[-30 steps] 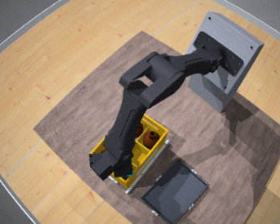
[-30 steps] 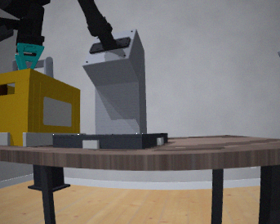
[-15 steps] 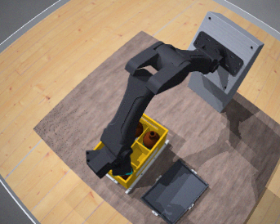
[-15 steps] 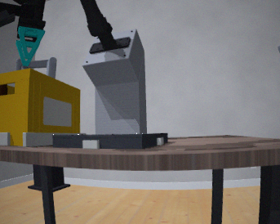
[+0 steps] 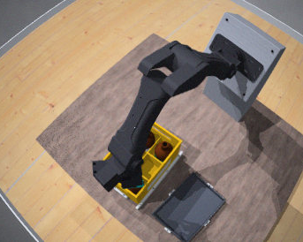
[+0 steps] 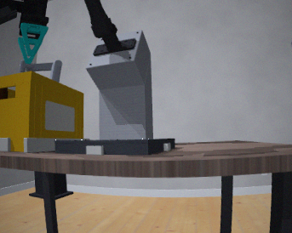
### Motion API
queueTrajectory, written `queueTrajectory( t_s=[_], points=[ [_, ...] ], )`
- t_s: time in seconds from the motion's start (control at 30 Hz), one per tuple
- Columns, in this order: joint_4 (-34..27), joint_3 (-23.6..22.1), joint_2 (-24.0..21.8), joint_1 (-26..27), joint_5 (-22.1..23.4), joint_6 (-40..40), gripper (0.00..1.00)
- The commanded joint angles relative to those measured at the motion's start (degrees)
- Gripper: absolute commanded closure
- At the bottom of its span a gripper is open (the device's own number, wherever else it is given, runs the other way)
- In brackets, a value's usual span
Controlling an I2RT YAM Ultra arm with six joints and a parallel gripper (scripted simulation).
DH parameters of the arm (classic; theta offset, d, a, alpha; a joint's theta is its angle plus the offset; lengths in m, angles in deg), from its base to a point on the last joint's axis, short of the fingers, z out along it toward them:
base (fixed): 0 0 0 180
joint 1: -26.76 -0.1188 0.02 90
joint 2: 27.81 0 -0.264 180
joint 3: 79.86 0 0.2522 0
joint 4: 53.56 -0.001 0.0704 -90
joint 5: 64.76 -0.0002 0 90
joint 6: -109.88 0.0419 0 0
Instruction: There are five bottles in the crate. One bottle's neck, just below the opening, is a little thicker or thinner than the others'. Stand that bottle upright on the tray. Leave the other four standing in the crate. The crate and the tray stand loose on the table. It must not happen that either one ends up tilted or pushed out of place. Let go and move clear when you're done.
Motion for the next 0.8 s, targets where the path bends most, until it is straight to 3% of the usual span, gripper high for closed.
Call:
queueTrajectory(
  t_s=[0.0, 0.2, 0.23, 0.77],
  points=[
    [-0.9, -0.41, -1.97, 0.76, 0.0, -0.03, 0.39],
    [-0.9, -0.42, -1.97, 0.76, 0.0, -0.03, 0.39],
    [-0.73, -0.14, -1.98, 0.76, -0.01, -0.04, 1.0],
    [-0.72, -0.14, -1.98, 0.76, -0.01, -0.04, 1.0]
  ],
)
